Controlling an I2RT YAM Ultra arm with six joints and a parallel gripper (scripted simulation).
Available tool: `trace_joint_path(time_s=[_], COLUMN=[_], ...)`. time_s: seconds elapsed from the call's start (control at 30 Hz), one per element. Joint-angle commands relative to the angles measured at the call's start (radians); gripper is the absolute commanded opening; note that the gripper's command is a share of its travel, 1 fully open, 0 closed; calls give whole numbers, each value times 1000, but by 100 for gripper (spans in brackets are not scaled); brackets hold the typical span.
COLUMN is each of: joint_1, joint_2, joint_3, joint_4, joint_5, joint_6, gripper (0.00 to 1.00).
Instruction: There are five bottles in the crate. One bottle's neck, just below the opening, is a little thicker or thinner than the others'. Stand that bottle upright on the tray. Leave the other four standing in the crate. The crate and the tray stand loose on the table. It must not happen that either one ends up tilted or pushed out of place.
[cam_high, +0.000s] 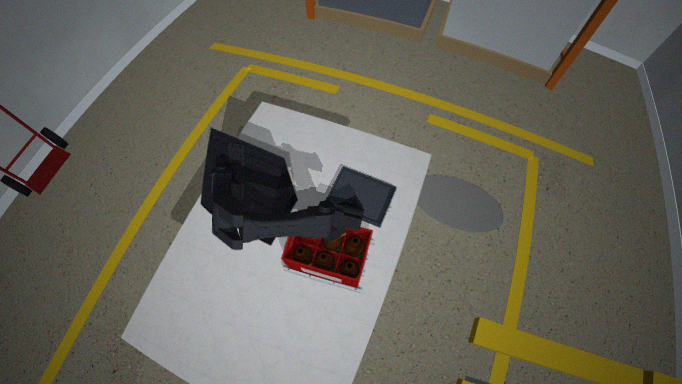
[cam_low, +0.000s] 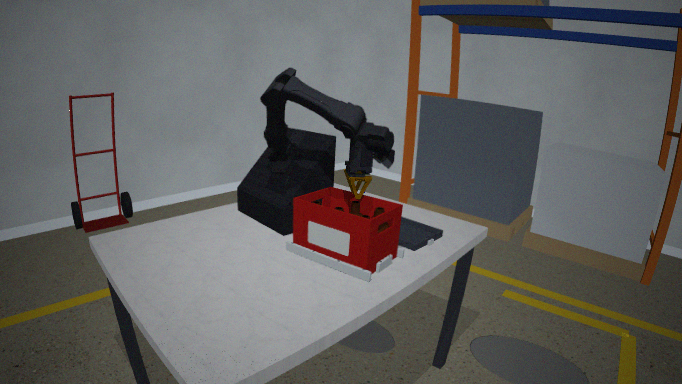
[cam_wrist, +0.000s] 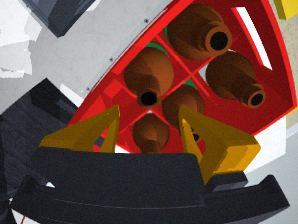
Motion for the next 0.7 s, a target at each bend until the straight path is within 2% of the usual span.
trace_joint_path(time_s=[0.0, 0.63, 0.67], joint_1=[20, 22, 22], joint_2=[17, 20, -10], joint_3=[20, 27, 27], joint_4=[7, 4, 4], joint_5=[-5, -6, -7], joint_6=[4, 8, 7], gripper=[61, 61, 61])
